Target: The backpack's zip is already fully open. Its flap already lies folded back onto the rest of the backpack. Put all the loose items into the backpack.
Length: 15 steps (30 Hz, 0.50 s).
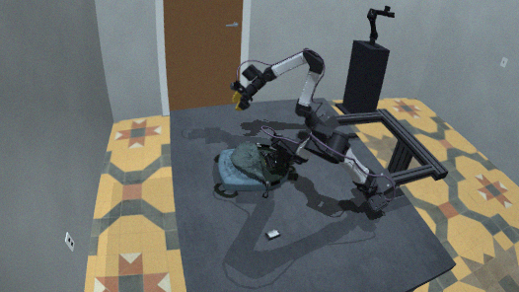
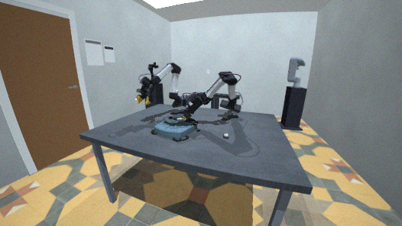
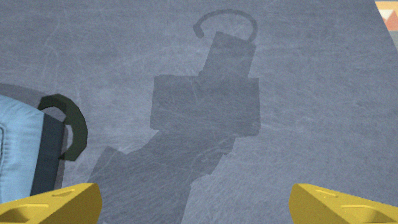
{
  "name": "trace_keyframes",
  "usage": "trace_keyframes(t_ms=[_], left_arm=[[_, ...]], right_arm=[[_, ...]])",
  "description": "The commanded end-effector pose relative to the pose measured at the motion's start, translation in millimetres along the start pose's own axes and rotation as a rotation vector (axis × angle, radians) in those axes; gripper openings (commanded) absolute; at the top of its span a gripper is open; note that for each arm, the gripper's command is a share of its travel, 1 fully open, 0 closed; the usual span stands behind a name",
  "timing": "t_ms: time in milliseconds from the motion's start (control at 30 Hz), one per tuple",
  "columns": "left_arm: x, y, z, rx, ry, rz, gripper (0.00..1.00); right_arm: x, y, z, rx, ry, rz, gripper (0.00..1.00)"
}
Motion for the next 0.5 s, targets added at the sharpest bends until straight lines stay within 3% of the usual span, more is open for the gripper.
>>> trace_keyframes(t_ms=[0,467], left_arm=[[12.1,-14.3,2.3,0.023,-0.003,-0.034,0.80],[8.4,-53.3,-0.2,0.013,-0.001,-0.024,0.80]], right_arm=[[3.9,-2.1,0.4,0.001,-0.005,-0.016,0.90],[3.9,-2.1,0.4,0.001,-0.005,-0.016,0.90]])
Point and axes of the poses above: on each arm, the point where the finger pads meet when closed, its own y axis out along the fingers, its own z axis across the jaws, x = y × z, the point moved 9 cm from there along -y, back along the fingers, and after that the axes turned 7 degrees about y, right-handed, at the moved point
